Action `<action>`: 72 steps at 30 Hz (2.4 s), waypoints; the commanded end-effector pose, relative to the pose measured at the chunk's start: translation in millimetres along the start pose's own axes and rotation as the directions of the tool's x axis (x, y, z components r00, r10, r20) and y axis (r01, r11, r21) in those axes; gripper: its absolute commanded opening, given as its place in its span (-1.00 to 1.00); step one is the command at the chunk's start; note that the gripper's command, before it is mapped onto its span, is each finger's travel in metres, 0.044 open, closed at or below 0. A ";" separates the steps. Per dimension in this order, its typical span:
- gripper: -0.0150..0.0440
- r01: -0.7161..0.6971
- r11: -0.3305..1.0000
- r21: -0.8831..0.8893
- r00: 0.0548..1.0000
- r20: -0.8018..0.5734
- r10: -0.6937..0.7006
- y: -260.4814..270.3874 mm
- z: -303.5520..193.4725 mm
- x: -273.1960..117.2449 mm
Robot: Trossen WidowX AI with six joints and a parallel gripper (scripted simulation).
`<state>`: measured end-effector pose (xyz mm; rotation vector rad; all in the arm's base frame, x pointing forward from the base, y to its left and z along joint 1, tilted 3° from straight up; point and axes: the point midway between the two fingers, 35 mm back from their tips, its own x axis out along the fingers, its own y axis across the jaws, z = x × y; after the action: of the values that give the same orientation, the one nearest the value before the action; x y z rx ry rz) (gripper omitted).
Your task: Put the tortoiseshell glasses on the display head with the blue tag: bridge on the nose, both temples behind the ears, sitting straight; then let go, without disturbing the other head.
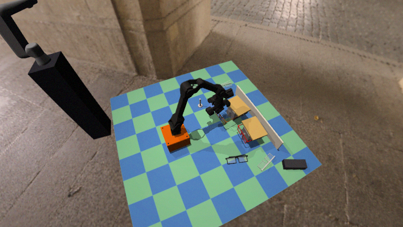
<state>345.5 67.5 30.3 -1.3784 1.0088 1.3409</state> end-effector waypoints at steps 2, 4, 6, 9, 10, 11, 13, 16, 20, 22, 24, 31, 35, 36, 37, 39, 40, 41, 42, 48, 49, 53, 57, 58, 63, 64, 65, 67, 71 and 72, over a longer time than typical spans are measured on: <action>-0.49 0.003 1.000 0.004 1.000 0.003 -0.003 -7.9 0.4 -0.7; -0.49 0.003 1.000 0.004 1.000 0.003 -0.003 -11.0 0.4 -0.8; -0.49 0.003 1.000 0.004 1.000 0.003 -0.003 -14.1 0.4 -0.9; -0.49 0.004 1.000 0.004 1.000 0.003 -0.004 -18.8 0.4 -1.1; -0.49 0.004 1.000 0.004 1.000 0.003 -0.004 -20.4 0.4 -1.1; -0.49 0.004 1.000 0.004 1.000 0.003 -0.004 -21.9 0.4 -1.2; -0.49 0.004 1.000 0.004 1.000 0.003 -0.004 -25.1 0.4 -1.3; -0.49 0.005 1.000 0.004 1.000 0.003 -0.005 -29.8 0.4 -1.4; -0.49 0.005 1.000 0.004 1.000 0.003 -0.005 -36.0 0.4 -1.6; -0.49 0.006 1.000 0.004 1.000 0.003 -0.006 -39.2 0.4 -1.7; -0.49 0.006 1.000 0.004 1.000 0.003 -0.006 -42.3 0.4 -1.8; -0.49 0.007 1.000 0.004 1.000 0.003 -0.007 -53.3 0.4 -0.9; -0.49 0.008 1.000 0.004 1.000 0.003 -0.008 -58.5 0.4 -0.9; -0.49 0.008 1.000 0.004 1.000 0.003 -0.008 -59.8 0.3 -0.9; -0.49 0.008 1.000 0.004 1.000 0.003 -0.008 -61.1 0.3 -0.9; -0.49 0.008 1.000 0.004 1.000 0.003 -0.008 -63.9 0.3 -1.0; -0.49 0.008 1.000 0.004 1.000 0.003 -0.008 -65.2 0.3 -1.0; -0.49 0.008 1.000 0.004 1.000 0.003 -0.008 -66.4 0.3 -1.0; -0.49 0.008 1.000 0.004 1.000 0.003 -0.008 -67.4 0.3 -1.0; -0.49 0.009 1.000 0.004 1.000 0.003 -0.009 -70.4 0.3 -1.1; -0.49 0.009 1.000 0.004 1.000 0.003 -0.009 -70.7 0.3 -1.1; -0.49 0.009 1.000 0.004 1.000 0.003 -0.009 -70.4 0.3 -0.3; -0.49 0.009 1.000 0.004 1.000 0.003 -0.009 -70.2 0.3 1.0; -0.49 0.009 1.000 0.004 1.000 0.003 -0.009 -70.2 0.3 1.0; -0.49 0.009 1.000 0.004 1.000 0.003 -0.009 -70.3 0.3 3.0; -0.49 0.009 1.000 0.004 1.000 0.003 -0.009 -70.3 0.3 3.9; -0.49 0.009 1.000 0.004 1.000 0.003 -0.009 -70.4 0.3 4.7; -0.49 0.009 1.000 0.004 1.000 0.003 -0.009 -70.5 0.3 5.7; -0.31 0.009 1.000 0.000 1.000 0.000 -0.009 -70.6 -0.1 4.7; -0.22 0.009 1.000 0.000 1.000 0.000 -0.009 -70.6 -0.1 4.7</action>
<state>414.3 83.6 30.9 -1.3812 1.0015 1.3347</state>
